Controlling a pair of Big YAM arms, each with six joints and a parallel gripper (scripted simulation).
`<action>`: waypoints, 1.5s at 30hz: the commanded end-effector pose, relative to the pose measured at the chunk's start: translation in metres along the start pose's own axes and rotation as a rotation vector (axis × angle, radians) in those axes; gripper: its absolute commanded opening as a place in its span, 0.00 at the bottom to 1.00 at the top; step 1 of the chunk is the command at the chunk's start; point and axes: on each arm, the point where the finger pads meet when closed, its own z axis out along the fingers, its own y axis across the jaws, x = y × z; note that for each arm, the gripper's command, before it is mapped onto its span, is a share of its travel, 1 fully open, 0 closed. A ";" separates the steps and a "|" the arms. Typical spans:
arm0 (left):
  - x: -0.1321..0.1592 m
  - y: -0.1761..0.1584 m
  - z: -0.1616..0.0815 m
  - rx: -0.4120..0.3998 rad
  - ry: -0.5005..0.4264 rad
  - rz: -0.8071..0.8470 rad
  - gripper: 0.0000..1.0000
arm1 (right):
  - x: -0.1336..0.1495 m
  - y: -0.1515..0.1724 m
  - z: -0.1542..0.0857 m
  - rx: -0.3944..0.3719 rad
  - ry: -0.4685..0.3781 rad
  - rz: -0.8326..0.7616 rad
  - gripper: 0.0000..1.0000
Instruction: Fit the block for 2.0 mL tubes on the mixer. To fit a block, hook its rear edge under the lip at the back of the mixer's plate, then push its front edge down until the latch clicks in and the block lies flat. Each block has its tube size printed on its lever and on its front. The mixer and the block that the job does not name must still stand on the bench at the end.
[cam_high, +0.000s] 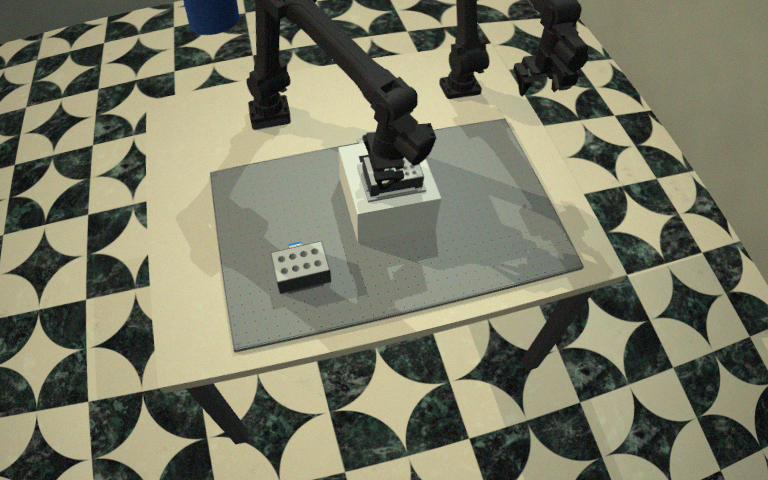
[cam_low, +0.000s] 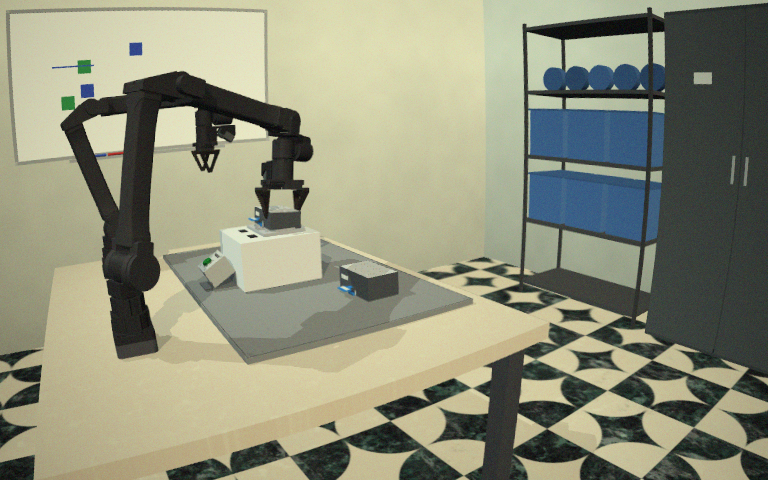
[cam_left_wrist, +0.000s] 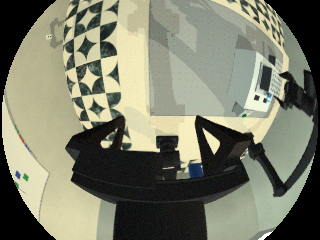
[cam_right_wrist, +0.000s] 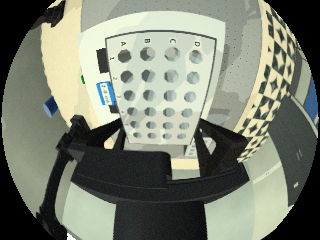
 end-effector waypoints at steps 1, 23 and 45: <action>-0.007 -0.002 -0.015 -0.004 -0.052 0.014 1.00 | 0.017 -0.030 -0.012 0.100 -0.010 0.114 0.00; -0.003 -0.002 -0.009 -0.003 -0.038 0.014 1.00 | 0.018 -0.031 -0.013 0.107 -0.010 0.118 1.00; -0.013 -0.001 -0.028 -0.010 -0.084 0.014 1.00 | -0.003 -0.025 -0.008 0.034 0.007 0.040 1.00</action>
